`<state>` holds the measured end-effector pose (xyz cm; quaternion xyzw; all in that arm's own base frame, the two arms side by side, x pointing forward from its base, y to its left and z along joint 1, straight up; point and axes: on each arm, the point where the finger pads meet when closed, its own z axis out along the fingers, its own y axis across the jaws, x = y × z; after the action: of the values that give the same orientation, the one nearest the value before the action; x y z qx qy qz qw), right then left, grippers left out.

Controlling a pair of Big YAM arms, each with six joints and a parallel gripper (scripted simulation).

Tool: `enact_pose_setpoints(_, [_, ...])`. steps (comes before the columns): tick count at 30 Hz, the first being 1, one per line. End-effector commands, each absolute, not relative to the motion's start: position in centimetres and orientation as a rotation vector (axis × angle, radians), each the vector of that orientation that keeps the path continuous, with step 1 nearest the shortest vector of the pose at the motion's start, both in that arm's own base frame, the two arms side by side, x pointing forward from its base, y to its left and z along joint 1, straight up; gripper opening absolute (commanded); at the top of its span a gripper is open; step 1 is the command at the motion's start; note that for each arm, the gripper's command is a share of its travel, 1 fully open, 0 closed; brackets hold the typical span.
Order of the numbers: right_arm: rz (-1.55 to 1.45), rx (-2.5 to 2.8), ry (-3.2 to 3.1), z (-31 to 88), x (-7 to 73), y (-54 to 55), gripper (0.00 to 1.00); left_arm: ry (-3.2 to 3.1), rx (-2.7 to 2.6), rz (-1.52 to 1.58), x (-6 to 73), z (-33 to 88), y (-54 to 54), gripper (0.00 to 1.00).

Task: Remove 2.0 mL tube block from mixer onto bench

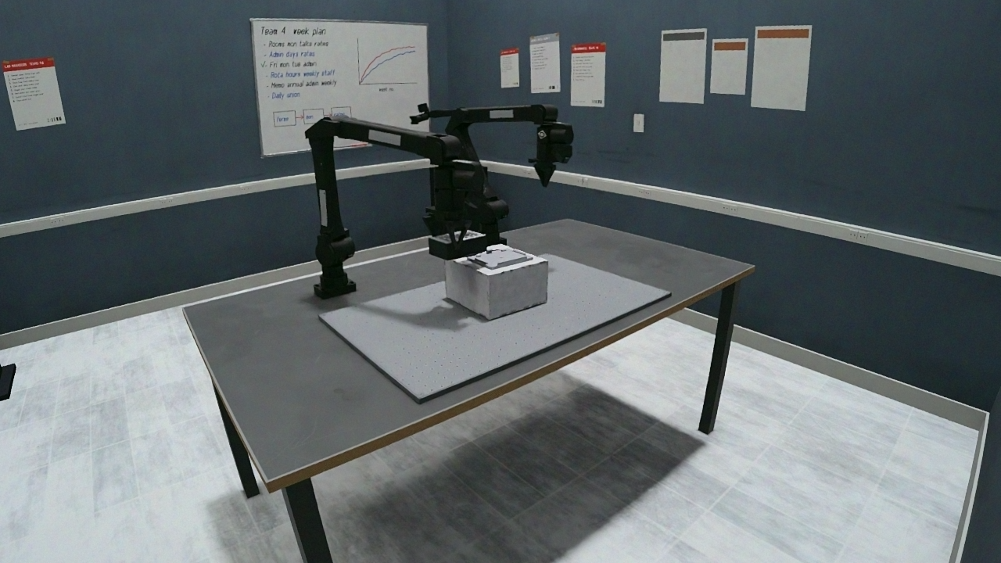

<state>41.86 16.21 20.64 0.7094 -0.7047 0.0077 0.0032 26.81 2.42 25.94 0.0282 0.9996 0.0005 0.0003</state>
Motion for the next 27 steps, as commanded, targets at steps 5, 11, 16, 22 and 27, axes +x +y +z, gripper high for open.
enact_pose_setpoints(5, [0.046, 2.238, -2.222, 22.5, 41.5, 12.7, 0.00, 3.113, 0.062, 0.007, 28.1, 27.6, 2.6, 0.00])
enact_pose_setpoints(11, [0.062, 2.285, -2.243, 23.7, 42.1, 13.0, 0.00, 3.109, 0.062, 0.008, 28.2, 27.8, 2.6, 0.00])
enact_pose_setpoints(16, [0.104, 2.312, -2.255, 24.7, 42.4, 11.8, 0.00, 3.104, 0.062, 0.009, 28.3, 28.0, 2.6, 0.00])
enact_pose_setpoints(22, [0.090, 2.273, -2.254, 23.4, 41.8, 9.4, 0.00, 3.098, 0.063, 0.010, 28.4, 28.2, 2.6, 0.00])
enact_pose_setpoints(27, [0.070, 2.281, -2.244, 22.9, 41.9, 10.6, 0.00, 3.108, 0.063, 0.009, 28.2, 27.8, 2.6, 0.00])
